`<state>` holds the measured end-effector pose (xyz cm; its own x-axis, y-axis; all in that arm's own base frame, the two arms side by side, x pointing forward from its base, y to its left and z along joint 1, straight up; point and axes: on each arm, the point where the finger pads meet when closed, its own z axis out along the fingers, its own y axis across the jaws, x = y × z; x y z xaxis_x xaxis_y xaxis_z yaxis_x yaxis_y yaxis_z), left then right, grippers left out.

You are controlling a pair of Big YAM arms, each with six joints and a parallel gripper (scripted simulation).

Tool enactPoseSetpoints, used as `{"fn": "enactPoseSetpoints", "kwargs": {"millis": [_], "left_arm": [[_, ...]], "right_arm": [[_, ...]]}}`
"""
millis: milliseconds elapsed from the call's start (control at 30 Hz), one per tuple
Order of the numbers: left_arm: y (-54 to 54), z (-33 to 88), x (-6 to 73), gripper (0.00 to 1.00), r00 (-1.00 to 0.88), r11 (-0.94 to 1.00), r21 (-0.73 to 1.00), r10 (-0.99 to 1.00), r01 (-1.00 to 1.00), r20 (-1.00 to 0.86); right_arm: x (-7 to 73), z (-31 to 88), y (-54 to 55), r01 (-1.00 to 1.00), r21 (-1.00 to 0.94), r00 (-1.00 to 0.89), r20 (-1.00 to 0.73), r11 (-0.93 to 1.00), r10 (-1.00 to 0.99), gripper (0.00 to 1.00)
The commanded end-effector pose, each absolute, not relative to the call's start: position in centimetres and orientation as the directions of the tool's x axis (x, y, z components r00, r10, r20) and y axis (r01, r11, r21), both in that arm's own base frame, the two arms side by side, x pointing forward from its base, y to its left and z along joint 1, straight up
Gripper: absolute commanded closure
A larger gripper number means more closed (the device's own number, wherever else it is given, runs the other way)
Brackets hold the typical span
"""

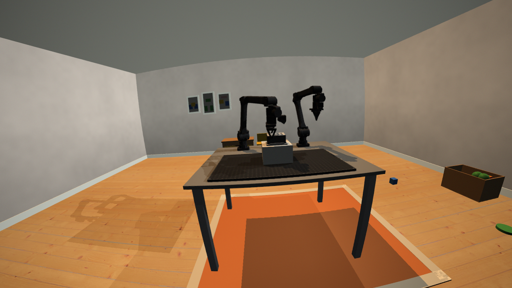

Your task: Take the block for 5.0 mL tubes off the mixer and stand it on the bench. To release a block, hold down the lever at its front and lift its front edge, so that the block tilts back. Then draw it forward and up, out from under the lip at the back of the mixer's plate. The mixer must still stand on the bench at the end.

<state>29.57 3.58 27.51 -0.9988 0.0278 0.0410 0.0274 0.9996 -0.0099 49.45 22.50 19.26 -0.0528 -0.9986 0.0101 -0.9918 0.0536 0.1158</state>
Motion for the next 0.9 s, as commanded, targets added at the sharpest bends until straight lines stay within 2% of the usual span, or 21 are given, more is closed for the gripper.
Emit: {"fn": "enactPoseSetpoints", "kwargs": {"millis": [0, 867], "left_arm": [[3.3, 28.6, 29.5, 1.00, -0.999, 0.999, -0.005, 0.042, 0.042, -0.003], [3.3, 28.5, 29.5, 1.00, -0.999, 0.999, -0.006, 0.041, 0.042, -0.002]], "right_arm": [[49.0, 24.7, 22.6, -0.997, 0.068, -0.038, -0.026, 0.036, -0.999, 1.00], [49.8, 27.2, 22.4, -0.999, 0.014, -0.053, -0.045, 0.053, -0.998, 1.00]]}}
